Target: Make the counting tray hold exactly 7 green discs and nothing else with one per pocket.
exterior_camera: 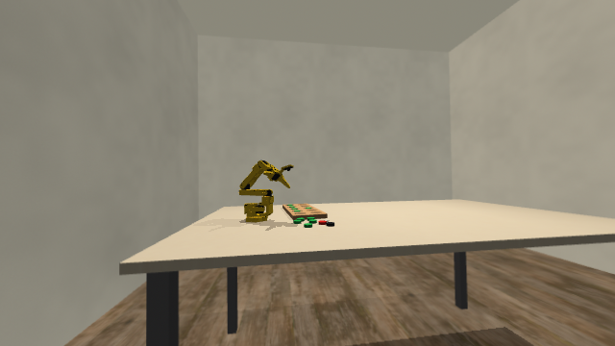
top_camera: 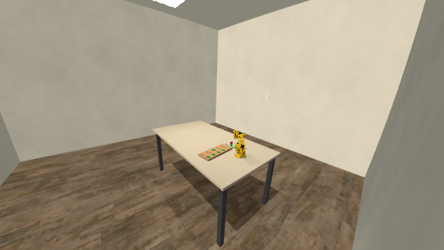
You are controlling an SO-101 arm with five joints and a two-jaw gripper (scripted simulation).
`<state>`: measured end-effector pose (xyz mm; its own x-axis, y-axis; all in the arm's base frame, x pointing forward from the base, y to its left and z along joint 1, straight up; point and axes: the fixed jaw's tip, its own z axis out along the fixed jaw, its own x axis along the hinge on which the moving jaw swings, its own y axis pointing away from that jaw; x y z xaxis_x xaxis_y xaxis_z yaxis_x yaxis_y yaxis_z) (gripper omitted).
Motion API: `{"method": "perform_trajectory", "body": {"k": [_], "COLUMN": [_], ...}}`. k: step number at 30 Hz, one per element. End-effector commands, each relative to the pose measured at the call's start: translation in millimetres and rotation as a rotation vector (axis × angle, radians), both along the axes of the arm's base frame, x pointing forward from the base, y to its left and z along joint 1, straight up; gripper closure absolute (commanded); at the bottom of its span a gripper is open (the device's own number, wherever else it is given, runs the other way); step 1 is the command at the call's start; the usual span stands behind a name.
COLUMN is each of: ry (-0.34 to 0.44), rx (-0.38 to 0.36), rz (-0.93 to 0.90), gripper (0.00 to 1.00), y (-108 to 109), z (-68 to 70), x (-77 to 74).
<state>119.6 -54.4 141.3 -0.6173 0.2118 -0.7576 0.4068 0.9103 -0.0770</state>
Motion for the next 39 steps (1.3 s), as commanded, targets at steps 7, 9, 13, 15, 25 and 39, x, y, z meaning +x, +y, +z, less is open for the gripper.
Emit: {"method": "perform_trajectory", "body": {"k": [7, 9, 13, 15, 25, 39], "ry": [-0.052, -0.054, -0.056, -0.056, -0.082, -0.092], "rx": [0.084, 0.093, 0.1, 0.1, 0.092, 0.087], "rz": [-0.052, -0.057, -0.061, -0.061, -0.058, -0.057], "gripper": [0.0, 0.0, 0.0, 0.0, 0.0, 0.0], "y": [4.1, 4.5, 4.7, 4.8, 5.1, 4.9], "z": [0.4, -0.1, -0.5, -0.5, 5.1, 7.4], "x": [0.9, 0.9, 1.0, 1.0, 1.6, 2.0]}}
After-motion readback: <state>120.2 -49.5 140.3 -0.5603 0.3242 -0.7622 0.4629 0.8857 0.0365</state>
